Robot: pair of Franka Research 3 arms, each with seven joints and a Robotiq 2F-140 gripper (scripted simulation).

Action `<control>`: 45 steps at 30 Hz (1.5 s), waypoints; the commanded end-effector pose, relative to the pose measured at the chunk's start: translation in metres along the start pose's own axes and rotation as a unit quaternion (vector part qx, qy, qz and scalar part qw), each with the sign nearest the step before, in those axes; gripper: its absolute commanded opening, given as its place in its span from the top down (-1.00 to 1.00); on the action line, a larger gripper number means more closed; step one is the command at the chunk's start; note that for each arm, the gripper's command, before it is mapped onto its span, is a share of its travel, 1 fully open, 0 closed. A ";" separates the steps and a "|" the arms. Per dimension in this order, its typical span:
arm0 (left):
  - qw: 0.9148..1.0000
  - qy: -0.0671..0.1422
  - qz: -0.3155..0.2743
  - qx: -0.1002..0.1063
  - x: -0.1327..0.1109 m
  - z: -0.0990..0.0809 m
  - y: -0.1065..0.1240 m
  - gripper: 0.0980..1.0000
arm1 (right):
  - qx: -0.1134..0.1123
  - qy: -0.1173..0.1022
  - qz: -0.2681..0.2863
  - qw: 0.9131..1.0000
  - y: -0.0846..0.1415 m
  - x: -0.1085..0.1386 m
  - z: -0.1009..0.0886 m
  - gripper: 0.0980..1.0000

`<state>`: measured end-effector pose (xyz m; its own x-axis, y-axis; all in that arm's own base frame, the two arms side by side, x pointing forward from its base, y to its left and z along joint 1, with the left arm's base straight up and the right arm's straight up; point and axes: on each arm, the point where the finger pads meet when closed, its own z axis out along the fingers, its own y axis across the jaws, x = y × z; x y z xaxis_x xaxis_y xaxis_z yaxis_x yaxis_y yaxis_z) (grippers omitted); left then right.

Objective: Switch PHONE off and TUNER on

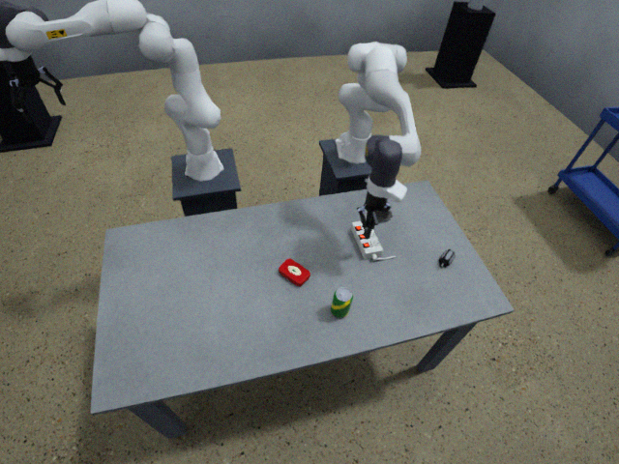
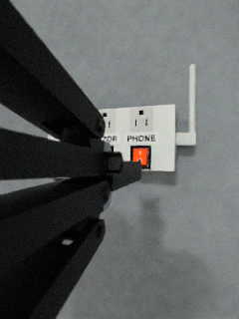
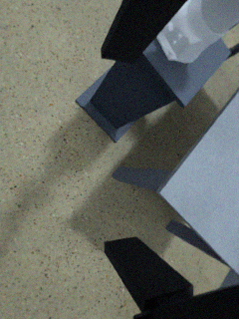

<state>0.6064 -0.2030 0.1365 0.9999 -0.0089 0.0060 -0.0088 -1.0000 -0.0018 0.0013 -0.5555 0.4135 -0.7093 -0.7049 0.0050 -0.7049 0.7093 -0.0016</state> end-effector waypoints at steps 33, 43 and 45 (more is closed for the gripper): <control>1.000 -0.003 0.002 -0.001 -0.001 0.010 0.000 1.00 | 0.000 0.000 0.000 1.000 0.000 0.000 0.000 -1.00; 1.000 -0.003 0.002 -0.001 -0.001 0.021 0.000 1.00 | 0.000 0.000 0.000 1.000 0.000 0.000 0.000 -1.00; 1.000 -0.003 0.002 -0.001 -0.001 0.024 0.000 1.00 | 0.000 0.000 0.000 1.000 0.000 0.000 0.000 -1.00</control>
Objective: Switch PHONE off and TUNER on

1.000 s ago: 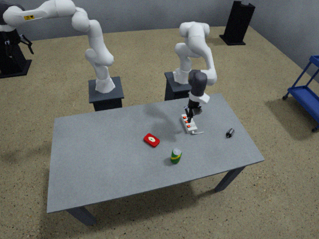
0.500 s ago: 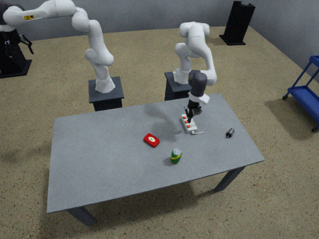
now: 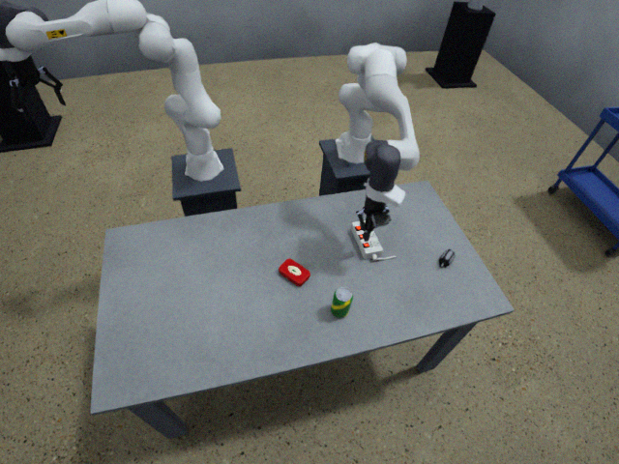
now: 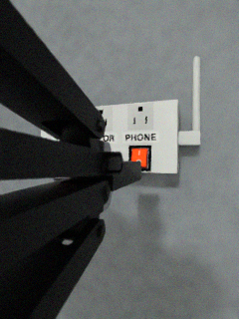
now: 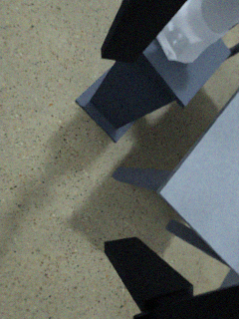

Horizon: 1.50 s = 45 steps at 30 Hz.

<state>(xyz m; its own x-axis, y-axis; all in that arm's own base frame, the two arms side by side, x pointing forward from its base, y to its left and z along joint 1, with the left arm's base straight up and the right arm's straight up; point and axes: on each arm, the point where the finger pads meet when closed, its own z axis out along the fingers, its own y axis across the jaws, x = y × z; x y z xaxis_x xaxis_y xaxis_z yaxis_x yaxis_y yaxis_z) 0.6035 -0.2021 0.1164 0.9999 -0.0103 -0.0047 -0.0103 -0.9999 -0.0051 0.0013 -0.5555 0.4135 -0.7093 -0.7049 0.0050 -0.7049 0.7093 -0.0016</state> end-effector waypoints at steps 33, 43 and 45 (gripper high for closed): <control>1.000 0.002 0.001 -0.003 0.002 0.032 0.001 1.00 | 0.000 0.000 0.000 1.000 0.000 0.000 0.000 -1.00; 1.000 0.002 0.001 -0.003 0.002 0.032 0.001 1.00 | 0.000 0.000 0.000 1.000 0.000 0.000 0.000 -1.00; 1.000 0.002 0.001 -0.003 0.002 0.032 0.001 1.00 | 0.000 0.000 0.000 1.000 0.000 0.000 0.000 -1.00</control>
